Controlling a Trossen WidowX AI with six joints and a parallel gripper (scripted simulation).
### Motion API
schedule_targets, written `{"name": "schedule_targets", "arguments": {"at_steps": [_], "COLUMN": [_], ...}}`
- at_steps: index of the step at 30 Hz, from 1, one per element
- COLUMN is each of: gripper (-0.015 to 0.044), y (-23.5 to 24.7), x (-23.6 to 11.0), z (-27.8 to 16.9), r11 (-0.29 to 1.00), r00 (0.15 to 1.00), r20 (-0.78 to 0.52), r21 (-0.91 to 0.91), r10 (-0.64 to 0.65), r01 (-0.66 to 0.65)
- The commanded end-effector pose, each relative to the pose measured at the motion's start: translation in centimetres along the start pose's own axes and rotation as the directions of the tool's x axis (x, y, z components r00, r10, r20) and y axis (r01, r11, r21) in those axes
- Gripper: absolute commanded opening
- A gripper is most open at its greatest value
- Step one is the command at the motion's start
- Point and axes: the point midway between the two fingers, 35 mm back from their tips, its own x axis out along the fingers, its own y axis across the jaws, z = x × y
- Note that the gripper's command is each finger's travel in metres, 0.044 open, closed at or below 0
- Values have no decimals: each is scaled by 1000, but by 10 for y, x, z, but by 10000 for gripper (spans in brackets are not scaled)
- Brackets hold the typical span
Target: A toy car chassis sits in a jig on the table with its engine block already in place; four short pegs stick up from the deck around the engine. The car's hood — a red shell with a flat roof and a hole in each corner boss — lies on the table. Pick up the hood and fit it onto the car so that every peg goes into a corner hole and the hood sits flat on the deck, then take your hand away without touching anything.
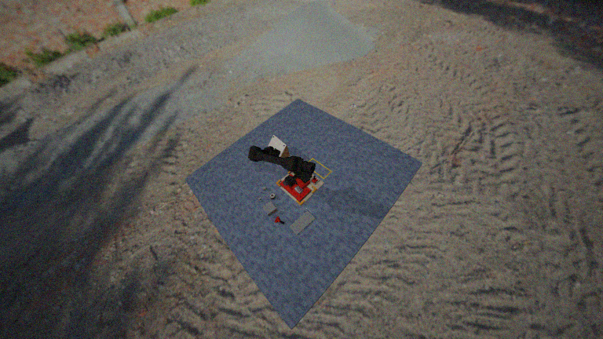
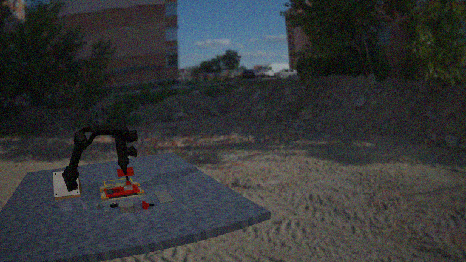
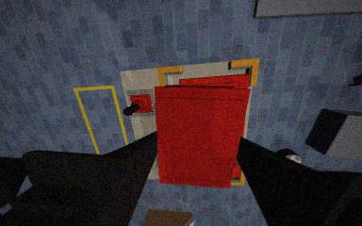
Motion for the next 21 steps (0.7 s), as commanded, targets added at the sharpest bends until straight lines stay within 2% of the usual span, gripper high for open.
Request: {"name": "schedule_targets", "arguments": {"at_steps": [1,7,12,21], "gripper": [0,0,0,0], "y": [-14,-35,-33,-35], "x": [1,2,6,40], "z": [-1,-3,-3,-3], "r11": [999,994,994,994], "r00": [1000,1000,1000,1000], "r20": [-1,-3,-3,-2], "r21": [-44,-107,-109,-108], "r10": [-11,-18,-19,-20], "r01": [11,18,18,19]}}
